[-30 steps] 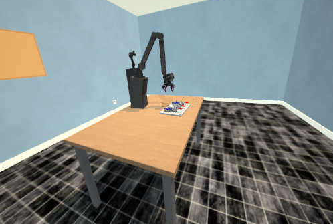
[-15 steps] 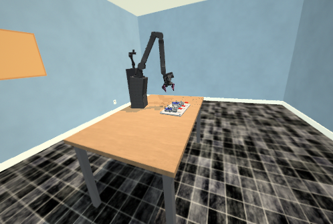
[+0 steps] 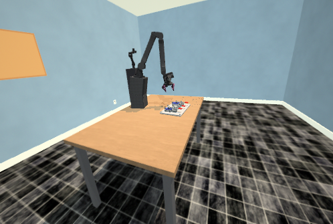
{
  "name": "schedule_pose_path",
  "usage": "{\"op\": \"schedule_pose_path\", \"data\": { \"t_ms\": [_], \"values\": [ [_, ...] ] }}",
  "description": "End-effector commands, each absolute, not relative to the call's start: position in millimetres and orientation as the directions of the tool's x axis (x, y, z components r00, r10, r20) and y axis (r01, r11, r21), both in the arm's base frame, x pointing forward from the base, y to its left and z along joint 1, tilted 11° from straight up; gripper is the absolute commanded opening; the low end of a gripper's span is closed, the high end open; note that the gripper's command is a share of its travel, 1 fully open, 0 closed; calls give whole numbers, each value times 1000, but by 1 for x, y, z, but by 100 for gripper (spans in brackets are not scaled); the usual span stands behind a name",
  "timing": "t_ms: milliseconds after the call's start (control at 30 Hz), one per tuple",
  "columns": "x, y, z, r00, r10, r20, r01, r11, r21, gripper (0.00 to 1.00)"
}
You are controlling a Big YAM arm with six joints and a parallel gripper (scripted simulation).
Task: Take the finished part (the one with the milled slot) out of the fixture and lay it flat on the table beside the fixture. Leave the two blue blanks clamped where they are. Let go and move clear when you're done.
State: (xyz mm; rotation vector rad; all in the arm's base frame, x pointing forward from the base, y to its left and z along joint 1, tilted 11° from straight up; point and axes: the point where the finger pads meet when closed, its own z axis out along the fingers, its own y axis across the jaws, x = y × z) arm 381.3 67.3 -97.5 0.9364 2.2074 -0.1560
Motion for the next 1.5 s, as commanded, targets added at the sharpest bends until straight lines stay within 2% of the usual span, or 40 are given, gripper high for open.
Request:
{"op": "schedule_pose_path", "data": {
  "t_ms": [0, 1467],
  "values": [
    [371, 68, -105, -493, 571, -657, 665, 734, 139, 100],
    [382, 73, -102, -481, 576, -661, 661, 733, 159, 100]
  ]
}}
